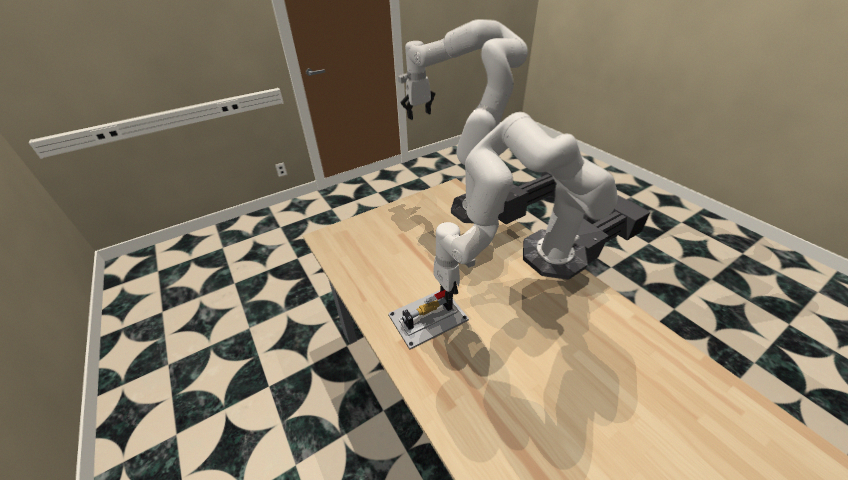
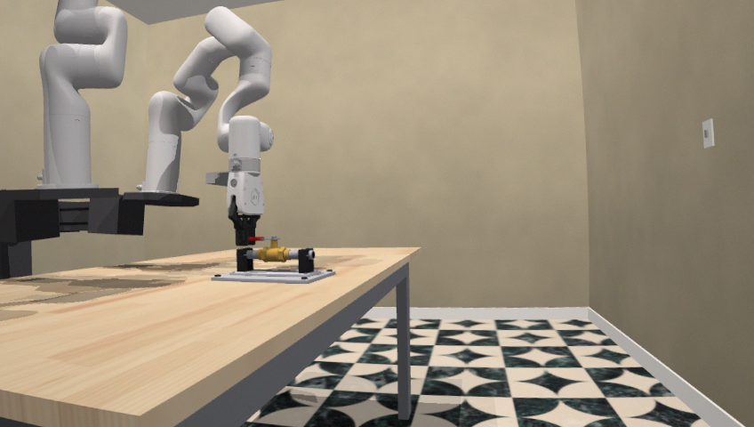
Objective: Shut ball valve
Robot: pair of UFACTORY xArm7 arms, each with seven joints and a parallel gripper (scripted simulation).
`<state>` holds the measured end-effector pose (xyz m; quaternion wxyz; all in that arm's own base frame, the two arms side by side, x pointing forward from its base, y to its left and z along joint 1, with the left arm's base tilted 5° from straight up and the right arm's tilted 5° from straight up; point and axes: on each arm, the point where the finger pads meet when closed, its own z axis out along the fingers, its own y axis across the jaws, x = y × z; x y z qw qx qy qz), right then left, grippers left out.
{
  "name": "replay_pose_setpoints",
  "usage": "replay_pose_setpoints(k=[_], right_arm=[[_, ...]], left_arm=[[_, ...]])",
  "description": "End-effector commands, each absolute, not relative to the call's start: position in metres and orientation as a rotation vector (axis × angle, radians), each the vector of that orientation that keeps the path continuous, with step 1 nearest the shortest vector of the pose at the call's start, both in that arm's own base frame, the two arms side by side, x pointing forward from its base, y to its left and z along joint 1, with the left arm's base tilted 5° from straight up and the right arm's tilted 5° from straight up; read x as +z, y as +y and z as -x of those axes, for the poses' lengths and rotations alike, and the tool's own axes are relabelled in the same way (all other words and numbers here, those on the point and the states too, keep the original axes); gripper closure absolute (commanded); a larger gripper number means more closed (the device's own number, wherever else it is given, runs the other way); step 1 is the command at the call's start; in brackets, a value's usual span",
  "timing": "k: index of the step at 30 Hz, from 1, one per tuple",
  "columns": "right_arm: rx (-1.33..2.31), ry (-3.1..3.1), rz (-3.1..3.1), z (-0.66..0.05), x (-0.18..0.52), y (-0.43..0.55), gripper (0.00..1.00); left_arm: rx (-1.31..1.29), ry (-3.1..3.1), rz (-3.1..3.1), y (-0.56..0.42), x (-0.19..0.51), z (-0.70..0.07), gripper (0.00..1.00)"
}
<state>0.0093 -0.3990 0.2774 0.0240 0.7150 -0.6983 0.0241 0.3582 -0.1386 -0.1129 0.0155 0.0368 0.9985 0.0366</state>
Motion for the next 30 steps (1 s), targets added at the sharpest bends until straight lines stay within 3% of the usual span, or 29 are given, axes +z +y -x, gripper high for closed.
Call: replay_pose_setpoints(k=[1, 30], right_arm=[[0.08, -2.159, -2.21, -0.0094, 0.2791, -0.4001, 0.0], [0.08, -2.159, -2.21, -0.0094, 0.2791, -0.4001, 0.0]], left_arm=[[0.111, 3.103, -0.115, -0.1396, -0.1119, -0.3595, 1.0], [0.113, 3.097, -0.269, -0.132, -0.1113, -0.3605, 1.0]])
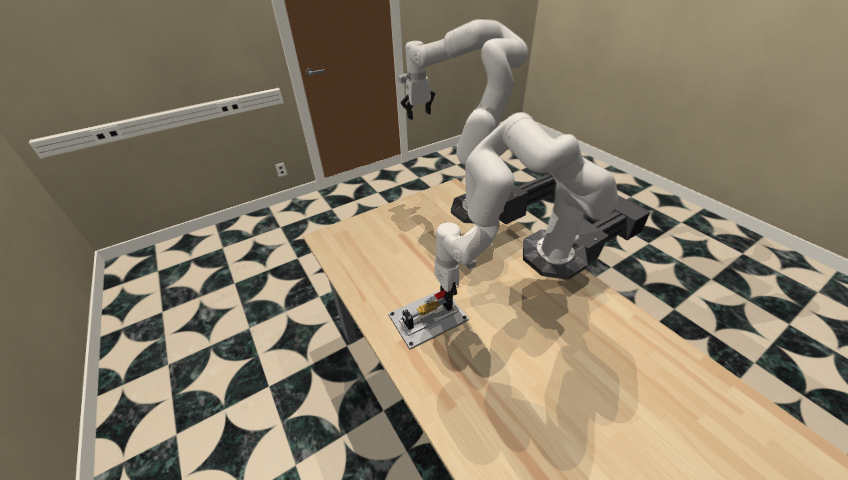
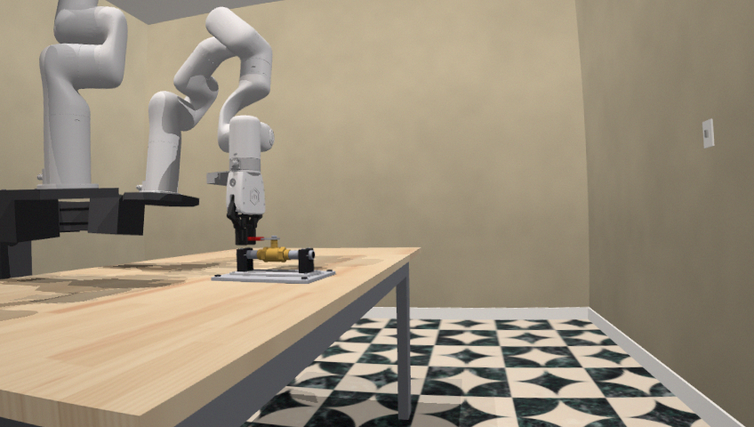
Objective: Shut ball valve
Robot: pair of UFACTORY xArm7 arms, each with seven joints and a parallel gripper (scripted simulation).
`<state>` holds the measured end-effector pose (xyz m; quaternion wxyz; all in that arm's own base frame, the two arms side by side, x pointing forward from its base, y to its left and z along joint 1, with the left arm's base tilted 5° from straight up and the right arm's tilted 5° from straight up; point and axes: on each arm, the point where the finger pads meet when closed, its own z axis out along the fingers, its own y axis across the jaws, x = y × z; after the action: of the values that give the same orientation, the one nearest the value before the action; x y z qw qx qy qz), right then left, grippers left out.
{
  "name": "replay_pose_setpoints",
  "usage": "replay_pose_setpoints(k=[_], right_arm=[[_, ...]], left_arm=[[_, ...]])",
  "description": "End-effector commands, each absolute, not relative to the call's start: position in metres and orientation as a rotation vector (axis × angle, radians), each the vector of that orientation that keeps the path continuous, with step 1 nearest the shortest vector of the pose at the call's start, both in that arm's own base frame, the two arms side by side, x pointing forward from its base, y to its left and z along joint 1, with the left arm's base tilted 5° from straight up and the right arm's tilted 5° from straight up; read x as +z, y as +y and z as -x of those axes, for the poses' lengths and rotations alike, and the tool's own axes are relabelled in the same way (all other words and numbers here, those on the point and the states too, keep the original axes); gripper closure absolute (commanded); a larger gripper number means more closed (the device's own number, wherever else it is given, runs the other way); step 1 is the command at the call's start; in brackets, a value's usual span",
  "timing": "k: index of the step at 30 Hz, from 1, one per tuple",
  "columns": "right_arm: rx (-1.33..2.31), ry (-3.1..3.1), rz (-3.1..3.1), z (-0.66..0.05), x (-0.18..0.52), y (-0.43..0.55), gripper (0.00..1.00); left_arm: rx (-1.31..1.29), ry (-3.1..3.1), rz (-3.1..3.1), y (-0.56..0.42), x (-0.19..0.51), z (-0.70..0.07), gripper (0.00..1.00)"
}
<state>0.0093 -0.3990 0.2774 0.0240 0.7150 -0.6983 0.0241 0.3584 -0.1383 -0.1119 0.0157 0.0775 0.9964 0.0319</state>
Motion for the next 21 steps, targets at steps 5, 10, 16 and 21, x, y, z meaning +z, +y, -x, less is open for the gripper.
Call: replay_pose_setpoints(k=[5, 10, 16, 21], right_arm=[[0.08, -2.159, -2.21, -0.0094, 0.2791, -0.4001, 0.0], [0.08, -2.159, -2.21, -0.0094, 0.2791, -0.4001, 0.0], [0.08, -2.159, -2.21, -0.0094, 0.2791, -0.4001, 0.0], [0.08, -2.159, -2.21, -0.0094, 0.2791, -0.4001, 0.0]], left_arm=[[0.113, 3.096, -0.279, -0.1315, -0.1113, -0.3605, 1.0], [0.115, 3.091, -0.351, -0.128, -0.111, -0.3613, 1.0], [0.115, 3.086, -0.4, -0.1256, -0.1108, -0.3619, 1.0], [0.116, 3.082, -0.439, -0.1238, -0.1107, -0.3623, 1.0]])
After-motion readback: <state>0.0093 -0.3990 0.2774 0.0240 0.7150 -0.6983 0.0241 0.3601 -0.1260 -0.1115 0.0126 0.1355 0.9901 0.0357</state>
